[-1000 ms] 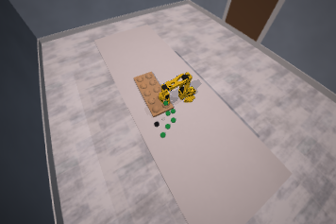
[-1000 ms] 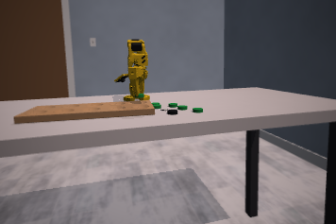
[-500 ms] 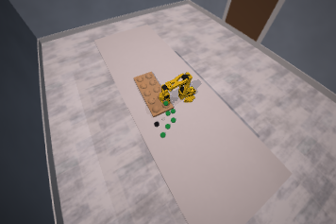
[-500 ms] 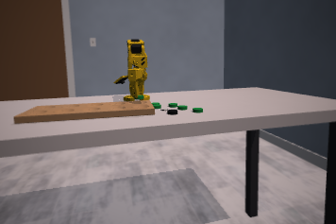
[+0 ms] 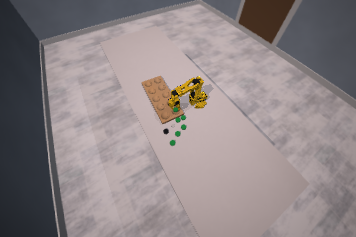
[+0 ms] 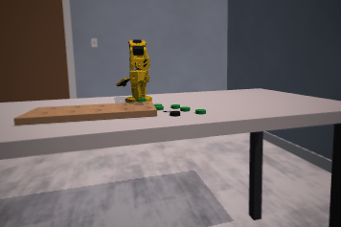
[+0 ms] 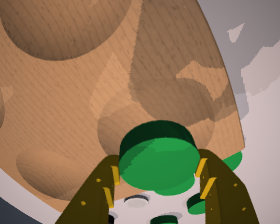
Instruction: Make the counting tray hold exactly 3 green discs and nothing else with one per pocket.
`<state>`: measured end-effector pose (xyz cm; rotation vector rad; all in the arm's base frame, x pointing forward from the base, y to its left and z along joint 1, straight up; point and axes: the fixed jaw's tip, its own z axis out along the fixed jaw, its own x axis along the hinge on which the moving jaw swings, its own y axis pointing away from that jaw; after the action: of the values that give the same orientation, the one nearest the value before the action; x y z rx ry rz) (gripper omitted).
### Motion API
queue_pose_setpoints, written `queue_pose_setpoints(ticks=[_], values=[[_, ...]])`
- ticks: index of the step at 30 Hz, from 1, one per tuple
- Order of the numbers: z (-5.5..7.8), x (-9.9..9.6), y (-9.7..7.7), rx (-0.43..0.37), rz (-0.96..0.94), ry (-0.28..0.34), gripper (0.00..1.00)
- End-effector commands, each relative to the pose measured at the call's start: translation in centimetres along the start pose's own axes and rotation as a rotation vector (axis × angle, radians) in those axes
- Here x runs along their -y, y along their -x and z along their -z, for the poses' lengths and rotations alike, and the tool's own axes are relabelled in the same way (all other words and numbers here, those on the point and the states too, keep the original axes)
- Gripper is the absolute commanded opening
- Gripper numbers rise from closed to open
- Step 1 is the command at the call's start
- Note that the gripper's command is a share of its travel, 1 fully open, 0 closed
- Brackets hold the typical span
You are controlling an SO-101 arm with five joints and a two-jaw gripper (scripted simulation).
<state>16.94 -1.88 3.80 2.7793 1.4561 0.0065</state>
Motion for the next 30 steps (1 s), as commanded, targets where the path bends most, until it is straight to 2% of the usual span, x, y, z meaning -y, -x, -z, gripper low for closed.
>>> queue_pose_setpoints(ticks=[1,9,30], values=[[0.35,-0.6,-0.29,-0.026,0.0,0.044,0.0],[-0.39,-0.62,-0.29,-0.026,0.0,0.044,0.0],[-0.6,-0.54,-0.26,-0.021,0.001,0.035,0.0]])
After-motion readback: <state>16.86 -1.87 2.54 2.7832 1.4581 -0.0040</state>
